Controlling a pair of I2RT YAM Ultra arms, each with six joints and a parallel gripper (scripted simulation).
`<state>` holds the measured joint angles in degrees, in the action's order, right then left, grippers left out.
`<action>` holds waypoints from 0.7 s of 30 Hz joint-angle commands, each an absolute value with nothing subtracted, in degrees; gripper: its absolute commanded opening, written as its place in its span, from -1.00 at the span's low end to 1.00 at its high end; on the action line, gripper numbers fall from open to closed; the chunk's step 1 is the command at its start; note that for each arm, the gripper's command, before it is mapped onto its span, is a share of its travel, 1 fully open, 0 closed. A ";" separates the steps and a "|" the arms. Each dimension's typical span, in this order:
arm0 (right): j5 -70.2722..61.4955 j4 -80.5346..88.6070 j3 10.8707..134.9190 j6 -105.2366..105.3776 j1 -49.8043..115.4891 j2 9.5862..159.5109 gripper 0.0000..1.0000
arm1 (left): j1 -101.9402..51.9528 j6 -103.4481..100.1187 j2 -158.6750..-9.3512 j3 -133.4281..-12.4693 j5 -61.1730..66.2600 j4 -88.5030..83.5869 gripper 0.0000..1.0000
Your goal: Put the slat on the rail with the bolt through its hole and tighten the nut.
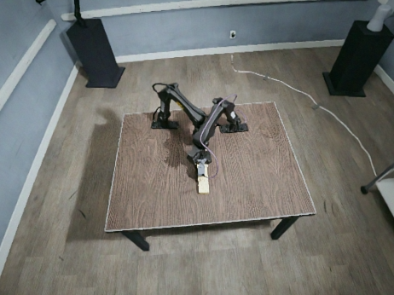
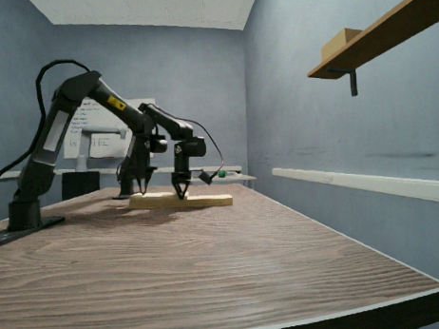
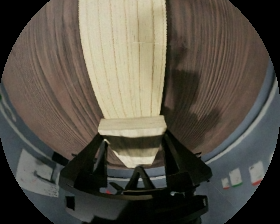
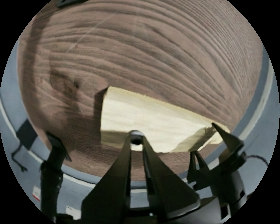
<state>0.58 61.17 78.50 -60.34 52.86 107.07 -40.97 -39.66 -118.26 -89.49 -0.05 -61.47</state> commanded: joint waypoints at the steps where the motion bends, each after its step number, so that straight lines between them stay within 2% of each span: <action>1: -0.43 59.71 77.24 -49.47 52.35 107.68 -0.75 | -40.97 -39.66 -117.73 -89.90 -0.08 -61.48 0.45; 21: -0.26 59.65 77.19 -8.64 52.15 107.66 -0.75 | -40.97 -39.66 -117.73 -89.90 -0.08 -61.48 0.45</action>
